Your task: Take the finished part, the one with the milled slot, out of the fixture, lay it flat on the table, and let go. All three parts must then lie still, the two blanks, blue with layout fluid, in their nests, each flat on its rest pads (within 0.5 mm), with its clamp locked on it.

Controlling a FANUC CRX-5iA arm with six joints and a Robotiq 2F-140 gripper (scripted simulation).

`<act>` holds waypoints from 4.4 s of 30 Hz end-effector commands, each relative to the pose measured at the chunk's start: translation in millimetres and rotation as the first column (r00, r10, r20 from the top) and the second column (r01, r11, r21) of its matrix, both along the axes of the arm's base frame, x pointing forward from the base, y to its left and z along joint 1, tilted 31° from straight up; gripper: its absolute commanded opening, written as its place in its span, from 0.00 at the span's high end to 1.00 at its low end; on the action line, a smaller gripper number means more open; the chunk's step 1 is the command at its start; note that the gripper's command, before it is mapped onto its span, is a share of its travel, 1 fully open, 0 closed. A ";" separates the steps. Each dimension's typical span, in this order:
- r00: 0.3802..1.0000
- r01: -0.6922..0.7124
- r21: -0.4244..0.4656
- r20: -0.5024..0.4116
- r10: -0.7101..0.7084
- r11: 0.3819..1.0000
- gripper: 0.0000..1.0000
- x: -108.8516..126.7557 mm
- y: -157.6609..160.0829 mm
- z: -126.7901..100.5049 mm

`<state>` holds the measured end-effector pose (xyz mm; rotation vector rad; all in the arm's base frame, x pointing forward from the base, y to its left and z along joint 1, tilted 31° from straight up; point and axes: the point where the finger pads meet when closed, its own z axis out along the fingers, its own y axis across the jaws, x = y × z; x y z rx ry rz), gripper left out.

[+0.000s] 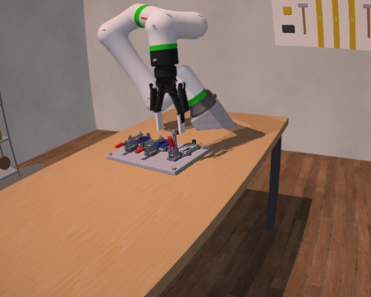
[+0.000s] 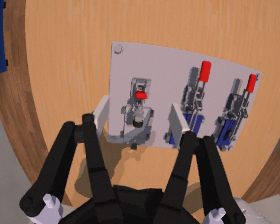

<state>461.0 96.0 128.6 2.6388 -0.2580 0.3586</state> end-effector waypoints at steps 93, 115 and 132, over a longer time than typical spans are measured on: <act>1.000 0.000 0.000 0.000 0.000 1.000 0.42 -74.5 -7.3 -58.2; 1.000 0.000 0.000 0.000 0.000 1.000 0.42 -69.6 -18.2 -78.3; 1.000 0.000 0.000 0.000 0.000 1.000 0.42 -69.6 -18.2 -78.3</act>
